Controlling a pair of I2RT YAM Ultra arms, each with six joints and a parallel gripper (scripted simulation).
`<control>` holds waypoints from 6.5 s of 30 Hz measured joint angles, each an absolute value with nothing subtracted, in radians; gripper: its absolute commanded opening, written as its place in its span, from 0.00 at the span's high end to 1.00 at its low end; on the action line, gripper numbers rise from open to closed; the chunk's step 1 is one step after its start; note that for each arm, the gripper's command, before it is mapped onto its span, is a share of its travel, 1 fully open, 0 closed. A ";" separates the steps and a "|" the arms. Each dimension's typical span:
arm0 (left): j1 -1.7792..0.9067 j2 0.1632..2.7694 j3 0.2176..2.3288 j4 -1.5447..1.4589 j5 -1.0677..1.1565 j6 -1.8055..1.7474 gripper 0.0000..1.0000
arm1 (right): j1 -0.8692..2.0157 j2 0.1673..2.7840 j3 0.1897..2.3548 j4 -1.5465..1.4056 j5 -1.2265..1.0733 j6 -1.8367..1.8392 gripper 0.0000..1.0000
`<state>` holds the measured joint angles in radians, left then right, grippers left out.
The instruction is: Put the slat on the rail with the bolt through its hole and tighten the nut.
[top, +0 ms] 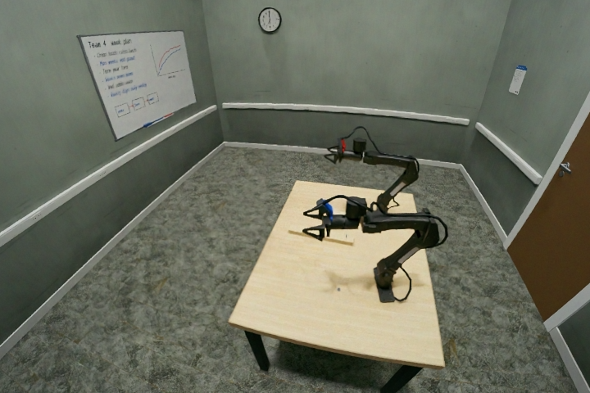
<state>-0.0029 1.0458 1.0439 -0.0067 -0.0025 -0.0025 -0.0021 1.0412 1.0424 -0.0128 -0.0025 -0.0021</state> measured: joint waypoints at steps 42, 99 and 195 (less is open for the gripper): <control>-0.003 1.046 1.044 -0.007 -0.002 -0.002 0.00 | 0.109 1.143 0.998 -0.261 -0.001 0.197 0.00; -0.003 1.046 1.044 -0.007 -0.002 -0.002 0.00 | 0.342 1.338 0.904 -0.849 -0.001 0.651 0.00; -0.003 1.046 1.044 -0.007 -0.002 -0.002 0.00 | 0.415 1.480 0.731 -0.828 -0.002 0.810 0.28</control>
